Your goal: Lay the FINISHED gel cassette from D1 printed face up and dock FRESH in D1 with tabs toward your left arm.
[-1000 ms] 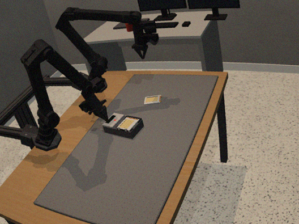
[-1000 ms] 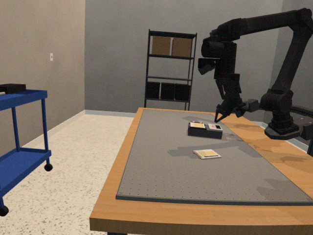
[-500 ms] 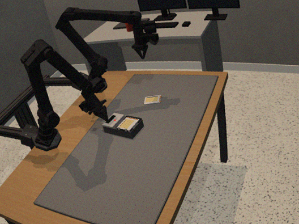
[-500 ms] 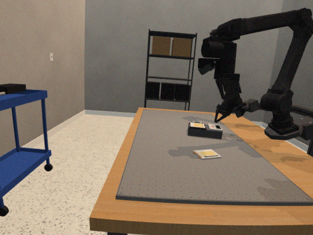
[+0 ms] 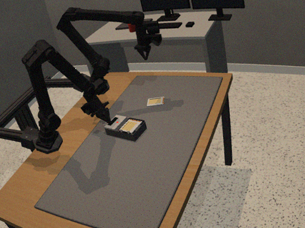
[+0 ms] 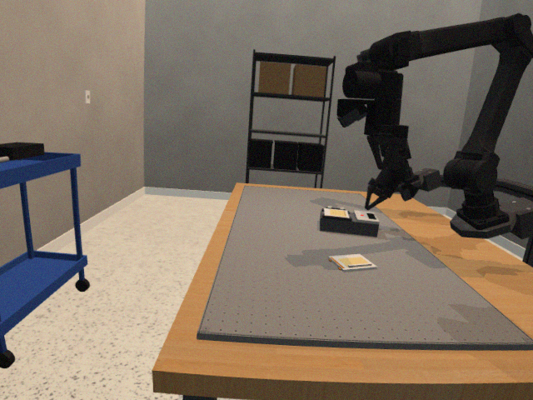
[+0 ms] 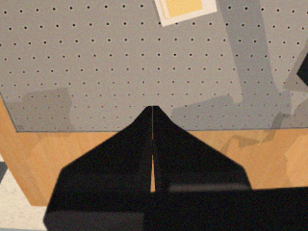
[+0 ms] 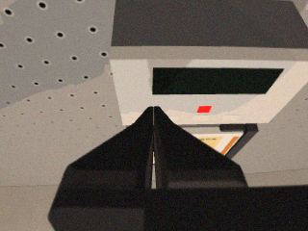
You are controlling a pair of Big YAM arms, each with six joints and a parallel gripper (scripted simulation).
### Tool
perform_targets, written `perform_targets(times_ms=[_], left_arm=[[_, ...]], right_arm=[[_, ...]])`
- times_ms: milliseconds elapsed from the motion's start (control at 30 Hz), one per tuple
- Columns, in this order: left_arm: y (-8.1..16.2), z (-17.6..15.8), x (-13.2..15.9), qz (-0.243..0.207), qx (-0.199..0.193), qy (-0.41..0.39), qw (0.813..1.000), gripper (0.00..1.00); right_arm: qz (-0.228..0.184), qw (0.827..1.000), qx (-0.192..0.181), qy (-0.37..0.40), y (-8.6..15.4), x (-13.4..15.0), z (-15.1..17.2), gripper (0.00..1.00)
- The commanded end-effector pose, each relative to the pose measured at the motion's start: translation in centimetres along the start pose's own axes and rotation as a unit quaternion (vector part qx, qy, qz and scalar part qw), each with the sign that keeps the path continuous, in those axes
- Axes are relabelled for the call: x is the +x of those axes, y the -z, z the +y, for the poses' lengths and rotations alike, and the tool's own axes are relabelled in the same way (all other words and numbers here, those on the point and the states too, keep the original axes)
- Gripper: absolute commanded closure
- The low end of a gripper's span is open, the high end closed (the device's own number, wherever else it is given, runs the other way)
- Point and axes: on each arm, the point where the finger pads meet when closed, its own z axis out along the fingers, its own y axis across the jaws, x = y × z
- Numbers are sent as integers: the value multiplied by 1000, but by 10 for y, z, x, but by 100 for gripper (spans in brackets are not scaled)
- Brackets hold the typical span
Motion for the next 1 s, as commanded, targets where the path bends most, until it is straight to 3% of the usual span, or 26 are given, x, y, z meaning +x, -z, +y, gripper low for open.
perform_targets(times_ms=[0,967], left_arm=[[21,4,-24,-29,-10,-2,1000,100],[21,4,-24,-29,-10,-2,1000,100]], right_arm=[[-1,1000,-4,2,-6,-1,4,100],[-1,1000,-4,2,-16,-6,5,100]])
